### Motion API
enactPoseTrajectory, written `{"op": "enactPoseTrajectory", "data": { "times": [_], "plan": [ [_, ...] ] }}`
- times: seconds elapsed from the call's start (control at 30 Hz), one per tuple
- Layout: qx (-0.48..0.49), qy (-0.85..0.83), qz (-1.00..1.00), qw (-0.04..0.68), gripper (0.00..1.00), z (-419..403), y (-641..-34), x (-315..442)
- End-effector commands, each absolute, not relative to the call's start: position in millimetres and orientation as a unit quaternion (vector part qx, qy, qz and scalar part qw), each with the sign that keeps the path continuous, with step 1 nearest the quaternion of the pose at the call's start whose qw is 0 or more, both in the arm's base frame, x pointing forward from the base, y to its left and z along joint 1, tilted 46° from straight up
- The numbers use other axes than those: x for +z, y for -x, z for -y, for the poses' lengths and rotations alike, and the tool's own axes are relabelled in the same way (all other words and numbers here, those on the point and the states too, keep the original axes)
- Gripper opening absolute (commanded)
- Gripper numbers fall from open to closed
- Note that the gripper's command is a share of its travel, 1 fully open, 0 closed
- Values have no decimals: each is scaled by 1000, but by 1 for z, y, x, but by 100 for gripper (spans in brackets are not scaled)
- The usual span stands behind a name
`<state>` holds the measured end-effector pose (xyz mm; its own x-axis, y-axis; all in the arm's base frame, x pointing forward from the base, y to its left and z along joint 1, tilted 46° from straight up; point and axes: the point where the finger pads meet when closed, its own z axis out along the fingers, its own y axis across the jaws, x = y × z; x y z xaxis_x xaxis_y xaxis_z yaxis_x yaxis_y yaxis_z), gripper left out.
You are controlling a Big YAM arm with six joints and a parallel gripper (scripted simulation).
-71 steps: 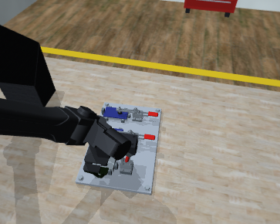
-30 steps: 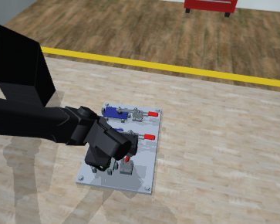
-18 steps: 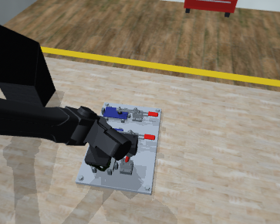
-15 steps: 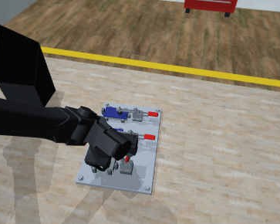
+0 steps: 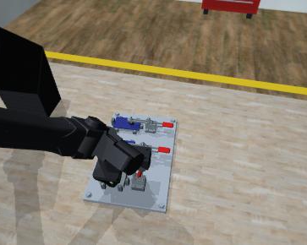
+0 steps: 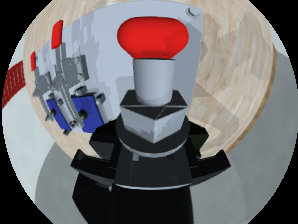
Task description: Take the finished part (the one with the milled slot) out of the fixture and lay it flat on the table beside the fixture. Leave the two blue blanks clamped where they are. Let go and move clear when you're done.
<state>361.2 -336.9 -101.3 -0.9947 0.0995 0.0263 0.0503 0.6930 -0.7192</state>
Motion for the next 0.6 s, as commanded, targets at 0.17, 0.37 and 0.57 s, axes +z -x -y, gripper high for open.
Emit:
{"op": "enactPoseTrajectory", "data": {
  "times": [0.17,0.37,0.57],
  "plan": [
    [395,45,917,25,0,334,-364,-96],
    [395,41,918,24,0,330,-367,-91],
    [394,38,918,24,0,326,-368,-90]
  ]
}}
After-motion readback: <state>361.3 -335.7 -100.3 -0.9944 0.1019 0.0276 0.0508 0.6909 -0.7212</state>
